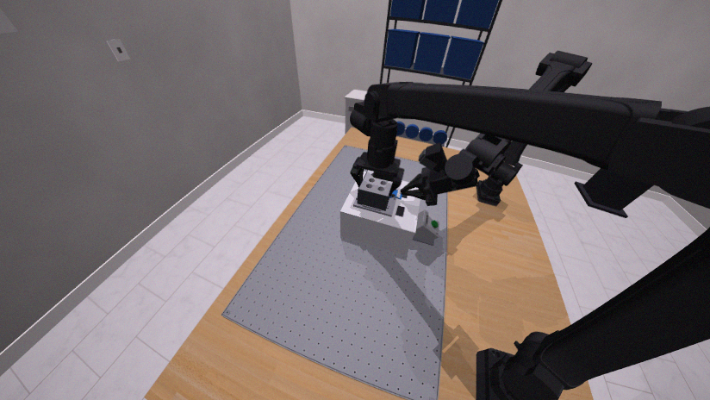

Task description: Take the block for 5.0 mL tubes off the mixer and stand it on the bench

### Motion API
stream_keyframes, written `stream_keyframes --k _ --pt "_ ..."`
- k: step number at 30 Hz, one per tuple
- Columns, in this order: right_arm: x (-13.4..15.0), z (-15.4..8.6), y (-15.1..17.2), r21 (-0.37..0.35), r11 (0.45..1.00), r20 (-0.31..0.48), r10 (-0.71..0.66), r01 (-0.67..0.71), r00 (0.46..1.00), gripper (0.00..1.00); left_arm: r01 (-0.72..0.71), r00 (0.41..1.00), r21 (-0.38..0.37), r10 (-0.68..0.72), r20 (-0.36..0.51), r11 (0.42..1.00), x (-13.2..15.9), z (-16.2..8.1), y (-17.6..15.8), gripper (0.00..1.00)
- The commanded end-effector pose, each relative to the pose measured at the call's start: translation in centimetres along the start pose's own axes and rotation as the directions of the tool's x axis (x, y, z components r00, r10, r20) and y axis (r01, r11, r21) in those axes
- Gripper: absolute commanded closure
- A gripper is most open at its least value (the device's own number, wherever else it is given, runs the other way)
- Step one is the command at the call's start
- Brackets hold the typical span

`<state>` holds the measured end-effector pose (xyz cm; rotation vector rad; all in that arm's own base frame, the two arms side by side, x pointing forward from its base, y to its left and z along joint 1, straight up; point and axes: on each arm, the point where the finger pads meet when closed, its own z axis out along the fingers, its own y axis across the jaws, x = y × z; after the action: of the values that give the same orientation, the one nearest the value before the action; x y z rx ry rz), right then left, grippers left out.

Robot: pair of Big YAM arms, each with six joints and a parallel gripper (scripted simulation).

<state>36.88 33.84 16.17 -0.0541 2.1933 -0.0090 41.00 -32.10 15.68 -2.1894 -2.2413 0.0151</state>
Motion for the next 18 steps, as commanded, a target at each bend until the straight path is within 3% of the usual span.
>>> stream_keyframes --k 1,18 --pt "-0.9 0.2 1.3 -0.003 1.000 -0.003 0.004 -0.004 1.000 1.00 0.019 1.000 -0.007 -0.019 0.016 1.000 0.8 -2.0 0.2 1.00" --pt "-0.8 0.2 1.3 -0.005 1.000 -0.004 0.003 -0.003 1.000 1.00 0.020 0.999 -0.031 -0.019 0.037 0.999 0.1 -3.2 0.9 1.00"
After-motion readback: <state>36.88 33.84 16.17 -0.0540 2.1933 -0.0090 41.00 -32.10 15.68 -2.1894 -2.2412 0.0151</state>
